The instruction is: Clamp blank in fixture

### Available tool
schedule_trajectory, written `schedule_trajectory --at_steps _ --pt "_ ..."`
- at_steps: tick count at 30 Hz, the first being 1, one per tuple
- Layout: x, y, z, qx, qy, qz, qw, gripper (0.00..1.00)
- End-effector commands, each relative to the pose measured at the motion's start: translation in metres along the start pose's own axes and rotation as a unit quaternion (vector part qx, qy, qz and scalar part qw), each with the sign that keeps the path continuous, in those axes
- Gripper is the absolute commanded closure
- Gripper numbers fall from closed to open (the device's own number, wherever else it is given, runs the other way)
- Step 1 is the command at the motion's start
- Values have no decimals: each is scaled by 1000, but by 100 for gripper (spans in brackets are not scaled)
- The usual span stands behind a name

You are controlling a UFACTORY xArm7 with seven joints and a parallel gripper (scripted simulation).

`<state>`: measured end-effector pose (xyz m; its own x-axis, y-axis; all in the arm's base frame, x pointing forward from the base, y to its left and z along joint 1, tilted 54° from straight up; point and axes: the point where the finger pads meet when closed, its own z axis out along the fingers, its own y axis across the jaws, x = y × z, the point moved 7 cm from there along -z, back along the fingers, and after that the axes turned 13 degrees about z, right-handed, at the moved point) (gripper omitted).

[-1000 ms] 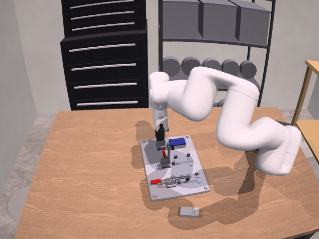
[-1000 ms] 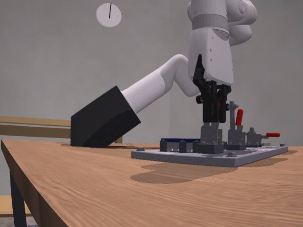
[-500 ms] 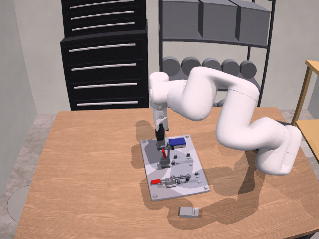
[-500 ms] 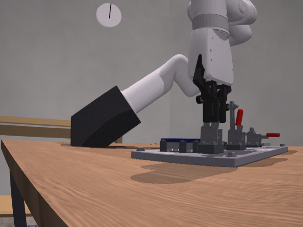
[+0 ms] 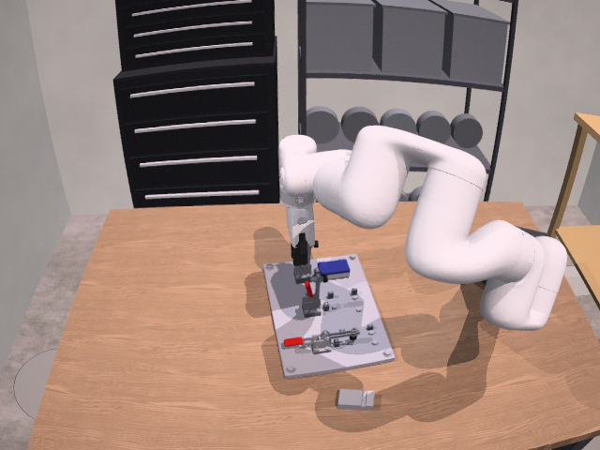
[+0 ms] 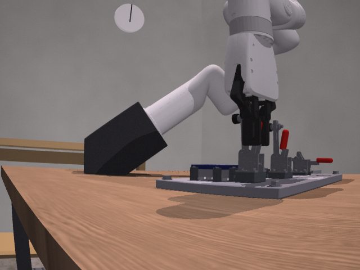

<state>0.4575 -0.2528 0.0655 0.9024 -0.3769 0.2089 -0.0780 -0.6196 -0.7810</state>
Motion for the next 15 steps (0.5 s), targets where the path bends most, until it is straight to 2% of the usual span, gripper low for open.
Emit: schedule_trajectory --at_steps 1,15 --pt "5 0 -3 -3 4 -2 1000 100" --pt "11 -2 -2 -3 4 -2 1000 100"
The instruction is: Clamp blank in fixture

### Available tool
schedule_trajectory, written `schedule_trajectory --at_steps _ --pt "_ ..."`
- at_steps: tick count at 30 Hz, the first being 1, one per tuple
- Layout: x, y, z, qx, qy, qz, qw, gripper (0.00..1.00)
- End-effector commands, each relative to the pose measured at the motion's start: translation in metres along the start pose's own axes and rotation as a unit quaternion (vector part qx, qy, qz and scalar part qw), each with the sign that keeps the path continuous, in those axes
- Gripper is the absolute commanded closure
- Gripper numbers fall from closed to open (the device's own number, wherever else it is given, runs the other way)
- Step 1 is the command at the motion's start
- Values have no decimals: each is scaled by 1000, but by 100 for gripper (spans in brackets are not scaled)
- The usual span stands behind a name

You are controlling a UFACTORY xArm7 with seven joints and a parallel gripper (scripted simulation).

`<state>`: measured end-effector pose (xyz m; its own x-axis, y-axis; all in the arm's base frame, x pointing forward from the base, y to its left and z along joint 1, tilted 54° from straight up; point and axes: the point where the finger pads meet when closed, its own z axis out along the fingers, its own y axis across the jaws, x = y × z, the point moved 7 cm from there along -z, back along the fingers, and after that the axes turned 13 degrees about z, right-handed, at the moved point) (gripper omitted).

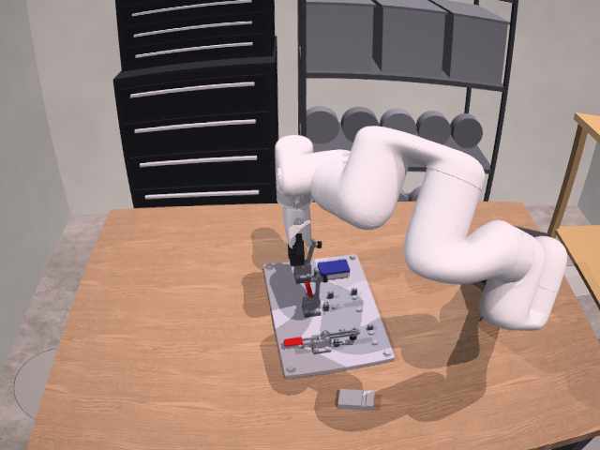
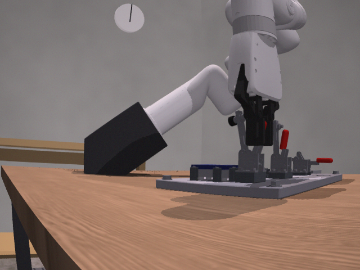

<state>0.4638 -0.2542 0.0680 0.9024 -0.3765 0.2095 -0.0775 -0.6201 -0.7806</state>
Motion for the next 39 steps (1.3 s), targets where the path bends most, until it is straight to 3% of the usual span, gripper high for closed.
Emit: schedule_trajectory --at_steps 1,39 --pt "5 0 -2 -3 4 -1 1000 100" --pt "28 -5 9 -3 4 -1 1000 100"
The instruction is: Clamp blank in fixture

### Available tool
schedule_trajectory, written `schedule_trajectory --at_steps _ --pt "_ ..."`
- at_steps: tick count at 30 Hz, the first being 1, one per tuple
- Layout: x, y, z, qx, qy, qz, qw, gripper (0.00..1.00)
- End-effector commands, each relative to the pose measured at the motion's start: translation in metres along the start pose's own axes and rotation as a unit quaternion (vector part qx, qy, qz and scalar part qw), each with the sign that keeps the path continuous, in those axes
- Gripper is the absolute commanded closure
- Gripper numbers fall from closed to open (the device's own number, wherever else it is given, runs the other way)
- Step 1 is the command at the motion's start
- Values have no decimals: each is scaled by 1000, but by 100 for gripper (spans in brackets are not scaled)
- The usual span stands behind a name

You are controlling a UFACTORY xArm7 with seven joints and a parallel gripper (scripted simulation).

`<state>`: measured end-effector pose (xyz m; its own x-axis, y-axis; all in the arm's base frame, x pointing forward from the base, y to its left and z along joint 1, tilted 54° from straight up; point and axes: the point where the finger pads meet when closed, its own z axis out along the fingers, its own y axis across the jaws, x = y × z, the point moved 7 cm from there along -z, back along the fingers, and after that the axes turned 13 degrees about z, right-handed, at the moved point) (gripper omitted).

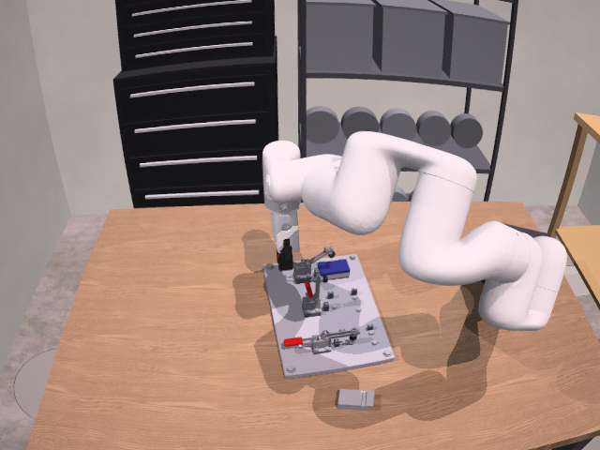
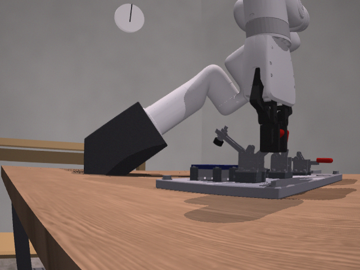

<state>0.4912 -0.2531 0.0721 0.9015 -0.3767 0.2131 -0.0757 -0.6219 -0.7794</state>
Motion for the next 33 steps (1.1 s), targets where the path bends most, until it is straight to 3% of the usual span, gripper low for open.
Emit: schedule_trajectory --at_steps 1,33 --pt "3 1 -1 -2 3 0 1000 100" --pt "14 -2 16 -2 3 0 1000 100"
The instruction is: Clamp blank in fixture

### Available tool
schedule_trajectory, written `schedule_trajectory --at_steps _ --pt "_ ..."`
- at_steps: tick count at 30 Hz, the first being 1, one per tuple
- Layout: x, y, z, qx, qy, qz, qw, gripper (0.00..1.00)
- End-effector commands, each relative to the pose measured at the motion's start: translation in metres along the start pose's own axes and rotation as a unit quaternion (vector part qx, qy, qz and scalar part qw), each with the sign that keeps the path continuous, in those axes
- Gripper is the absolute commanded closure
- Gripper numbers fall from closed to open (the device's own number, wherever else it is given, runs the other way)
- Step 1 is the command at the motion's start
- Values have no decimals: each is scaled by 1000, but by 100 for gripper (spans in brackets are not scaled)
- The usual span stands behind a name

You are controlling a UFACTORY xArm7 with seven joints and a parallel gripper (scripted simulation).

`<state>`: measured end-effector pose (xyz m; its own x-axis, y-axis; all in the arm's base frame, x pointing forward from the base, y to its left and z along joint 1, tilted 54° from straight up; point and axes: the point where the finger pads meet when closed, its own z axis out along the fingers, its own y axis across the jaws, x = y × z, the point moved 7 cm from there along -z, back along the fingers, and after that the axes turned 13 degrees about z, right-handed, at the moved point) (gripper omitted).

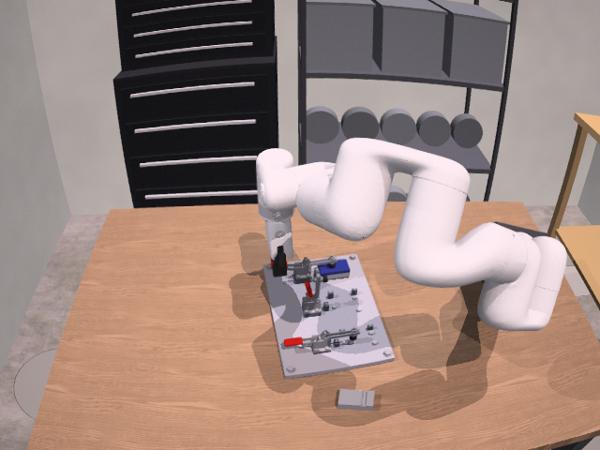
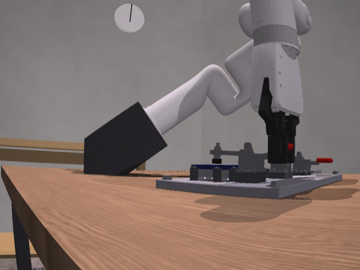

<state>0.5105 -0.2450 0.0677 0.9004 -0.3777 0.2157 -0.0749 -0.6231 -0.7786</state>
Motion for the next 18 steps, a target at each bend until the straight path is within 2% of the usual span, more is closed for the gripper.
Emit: schedule_trajectory --at_steps 1,18 --pt "1 1 0 -1 1 1 1000 100" --pt "2 1 2 -1 1 1 1000 100"
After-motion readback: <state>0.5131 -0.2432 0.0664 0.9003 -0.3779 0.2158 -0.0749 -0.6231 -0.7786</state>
